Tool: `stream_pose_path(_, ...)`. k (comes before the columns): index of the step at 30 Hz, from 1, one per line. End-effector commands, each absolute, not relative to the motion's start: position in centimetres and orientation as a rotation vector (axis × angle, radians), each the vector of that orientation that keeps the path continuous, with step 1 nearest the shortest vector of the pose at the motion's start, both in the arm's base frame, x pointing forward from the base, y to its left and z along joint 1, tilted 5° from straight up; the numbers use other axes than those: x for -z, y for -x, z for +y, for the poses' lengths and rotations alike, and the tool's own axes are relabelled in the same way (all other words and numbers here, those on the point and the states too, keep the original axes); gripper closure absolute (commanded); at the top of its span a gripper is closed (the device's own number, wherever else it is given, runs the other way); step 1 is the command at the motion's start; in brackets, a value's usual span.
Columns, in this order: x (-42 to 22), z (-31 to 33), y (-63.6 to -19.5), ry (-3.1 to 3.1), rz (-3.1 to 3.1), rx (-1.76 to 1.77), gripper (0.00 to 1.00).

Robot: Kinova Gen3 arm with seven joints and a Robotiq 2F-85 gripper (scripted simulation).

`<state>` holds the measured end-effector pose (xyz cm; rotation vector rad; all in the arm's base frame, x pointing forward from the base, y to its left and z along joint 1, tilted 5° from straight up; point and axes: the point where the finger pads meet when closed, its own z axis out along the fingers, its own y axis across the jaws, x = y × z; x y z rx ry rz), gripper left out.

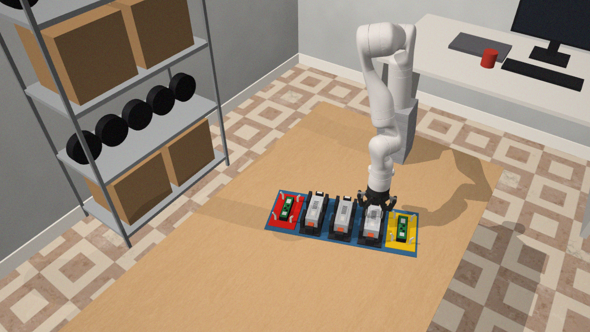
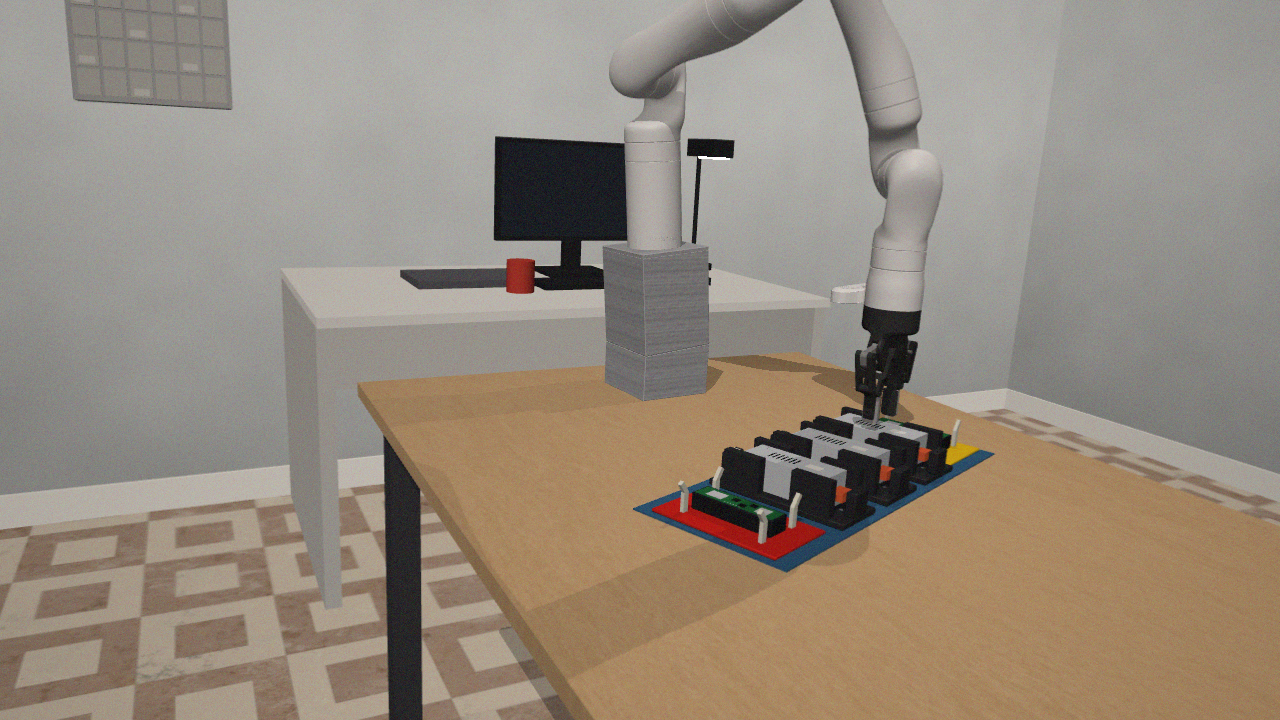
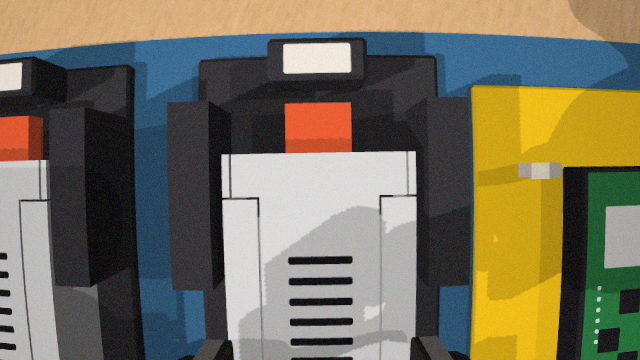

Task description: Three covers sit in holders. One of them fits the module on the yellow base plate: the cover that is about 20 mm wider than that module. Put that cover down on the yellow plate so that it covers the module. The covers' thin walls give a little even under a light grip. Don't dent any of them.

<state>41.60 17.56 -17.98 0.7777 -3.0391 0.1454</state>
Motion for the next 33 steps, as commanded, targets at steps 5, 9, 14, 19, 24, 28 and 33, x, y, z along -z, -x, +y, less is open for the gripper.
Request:
stream_pose_path(5,16.26,17.75,-41.63,-0.778,-3.040,-0.145,1.00)
stream_pose_path(9,16.26,17.75,-41.63,-0.778,-3.040,-0.145,1.00)
stream_pose_path(14,16.26,17.75,-41.62,-0.778,-3.040,-0.145,0.99)
stream_pose_path(19,16.26,17.75,-41.62,-0.778,-3.040,-0.145,0.99)
stream_pose_path(24,16.26,17.75,-41.62,-0.778,-3.040,-0.145,0.99)
stream_pose_path(28,16.26,17.75,-41.62,-0.778,-3.040,-0.145,0.99)
stream_pose_path(33,16.26,17.75,-41.62,-0.778,-3.040,-0.145,1.00)
